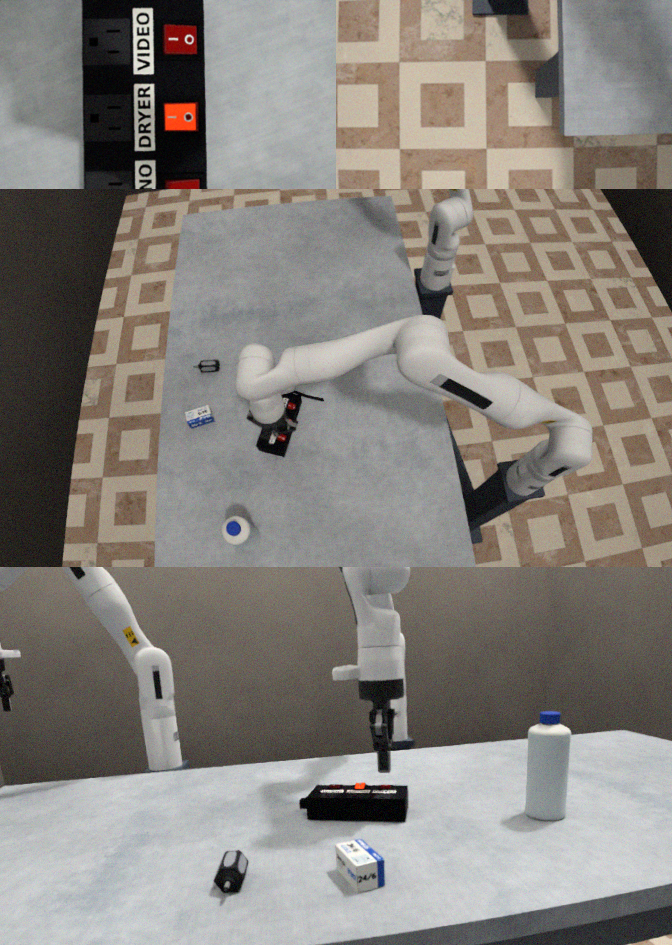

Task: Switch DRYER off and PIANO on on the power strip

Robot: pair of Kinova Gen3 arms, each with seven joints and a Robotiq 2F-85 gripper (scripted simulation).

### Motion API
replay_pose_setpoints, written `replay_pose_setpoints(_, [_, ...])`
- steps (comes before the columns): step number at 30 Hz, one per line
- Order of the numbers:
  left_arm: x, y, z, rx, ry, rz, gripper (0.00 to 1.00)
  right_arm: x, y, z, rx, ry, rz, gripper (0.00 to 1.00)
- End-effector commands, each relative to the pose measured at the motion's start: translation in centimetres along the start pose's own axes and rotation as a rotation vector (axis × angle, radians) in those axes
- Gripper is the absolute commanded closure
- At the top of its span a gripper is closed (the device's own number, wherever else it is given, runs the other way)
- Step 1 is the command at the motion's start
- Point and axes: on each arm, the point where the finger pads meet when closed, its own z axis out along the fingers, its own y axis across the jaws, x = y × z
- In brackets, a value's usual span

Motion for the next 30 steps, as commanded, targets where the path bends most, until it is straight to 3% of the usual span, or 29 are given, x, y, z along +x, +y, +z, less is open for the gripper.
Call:
replay_pose_setpoints(1, [0.0, -0.1, 0.1, 0.003, 0.000, 0.000, 0.903, 0.0, 0.0, -0.1, 0.000, -0.002, 0.000, 0.002])
replay_pose_setpoints(30, [0.0, 0.0, 1.7, 0.003, 0.000, 0.000, 0.903, 0.0, 0.0, -0.1, 0.000, -0.002, 0.000, 0.002])
